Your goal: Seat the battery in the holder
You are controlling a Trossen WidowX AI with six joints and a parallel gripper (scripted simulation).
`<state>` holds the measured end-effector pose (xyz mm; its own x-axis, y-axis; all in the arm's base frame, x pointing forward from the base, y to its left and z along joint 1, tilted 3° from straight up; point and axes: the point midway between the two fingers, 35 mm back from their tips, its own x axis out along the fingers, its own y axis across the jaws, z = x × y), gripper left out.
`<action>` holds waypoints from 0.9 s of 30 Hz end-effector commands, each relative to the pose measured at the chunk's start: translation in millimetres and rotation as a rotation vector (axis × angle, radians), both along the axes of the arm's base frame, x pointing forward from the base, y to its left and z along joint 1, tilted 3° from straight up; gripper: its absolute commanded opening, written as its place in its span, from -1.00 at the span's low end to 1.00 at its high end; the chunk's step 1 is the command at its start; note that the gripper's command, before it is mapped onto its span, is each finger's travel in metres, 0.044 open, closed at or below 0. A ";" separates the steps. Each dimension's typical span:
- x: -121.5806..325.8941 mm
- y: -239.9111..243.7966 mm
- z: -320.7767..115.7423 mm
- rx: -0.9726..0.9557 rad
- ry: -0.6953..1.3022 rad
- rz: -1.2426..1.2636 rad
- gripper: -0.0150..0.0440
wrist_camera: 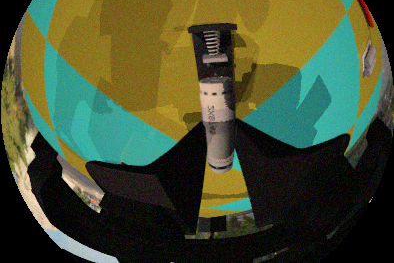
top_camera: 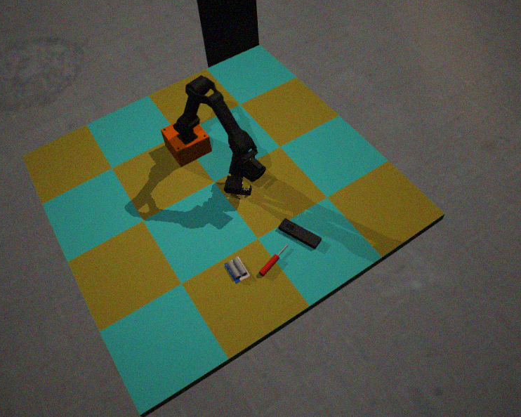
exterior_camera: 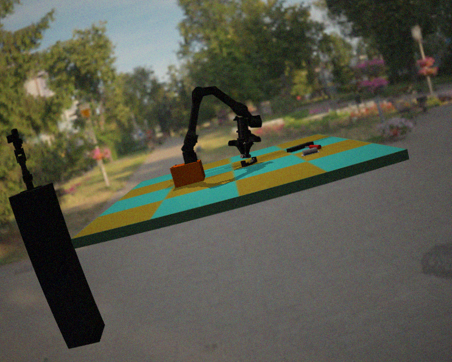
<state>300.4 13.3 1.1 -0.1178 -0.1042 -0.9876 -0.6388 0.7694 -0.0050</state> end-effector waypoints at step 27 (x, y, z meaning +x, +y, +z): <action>8.4 4.6 -13.3 -0.130 0.169 -0.010 -0.27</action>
